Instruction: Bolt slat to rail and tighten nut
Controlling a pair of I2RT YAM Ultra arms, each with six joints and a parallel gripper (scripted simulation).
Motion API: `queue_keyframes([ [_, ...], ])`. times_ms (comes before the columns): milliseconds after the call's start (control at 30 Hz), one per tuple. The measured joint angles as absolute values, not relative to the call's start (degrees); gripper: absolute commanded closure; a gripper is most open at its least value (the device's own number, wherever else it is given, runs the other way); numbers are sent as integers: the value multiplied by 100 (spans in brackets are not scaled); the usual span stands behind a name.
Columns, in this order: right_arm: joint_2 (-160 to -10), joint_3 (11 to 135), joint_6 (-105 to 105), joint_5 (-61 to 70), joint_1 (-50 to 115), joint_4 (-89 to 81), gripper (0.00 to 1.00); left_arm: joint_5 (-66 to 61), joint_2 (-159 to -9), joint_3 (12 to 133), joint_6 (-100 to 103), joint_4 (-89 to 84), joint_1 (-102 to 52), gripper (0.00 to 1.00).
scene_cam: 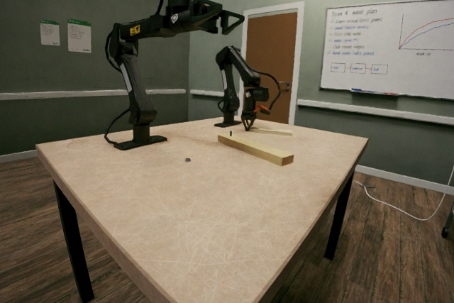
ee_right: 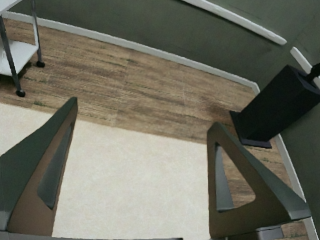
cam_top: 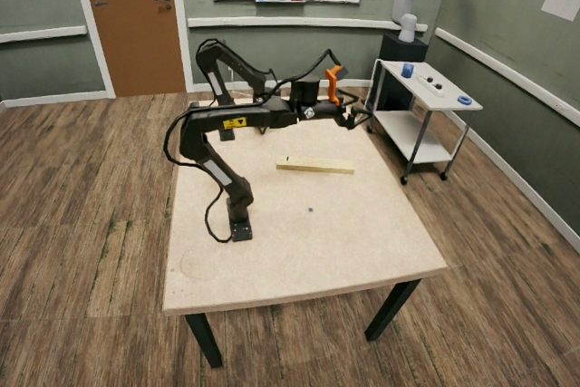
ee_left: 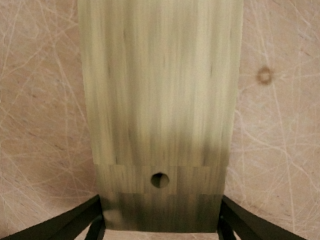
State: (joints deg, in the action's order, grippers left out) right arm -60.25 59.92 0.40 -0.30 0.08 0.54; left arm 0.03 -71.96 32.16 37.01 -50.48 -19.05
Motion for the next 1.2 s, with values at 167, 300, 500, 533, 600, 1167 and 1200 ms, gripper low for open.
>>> queue_keyframes([
  [167, -6025, 5992, 40, -30, 8, 54, 0, 3, -7196, 3216, 3701, -5052, -1907, 28],
  [300, -6025, 5992, 40, -30, 8, 54, 0, 3, -7196, 3218, 3701, -5096, -1907, 28],
  [500, -6025, 5992, 40, -30, 8, 54, 0, 3, -7196, 3284, 3701, -5218, -1907, 28],
  [533, -6025, 5992, 40, -30, 8, 54, 0, 3, -7196, 3304, 3701, -5247, -1905, 28],
  [600, -6025, 5992, 40, -30, 8, 54, 0, 1, -7196, 3345, 3701, -5312, -1905, 28],
  [1167, -6025, 5992, 40, -30, 8, 54, 0, -16, -7057, 3688, 3701, -5944, -1905, 28],
  [1200, -6025, 5992, 40, -30, 8, 54, 0, -16, -7046, 3710, 3701, -5979, -1905, 28],
])
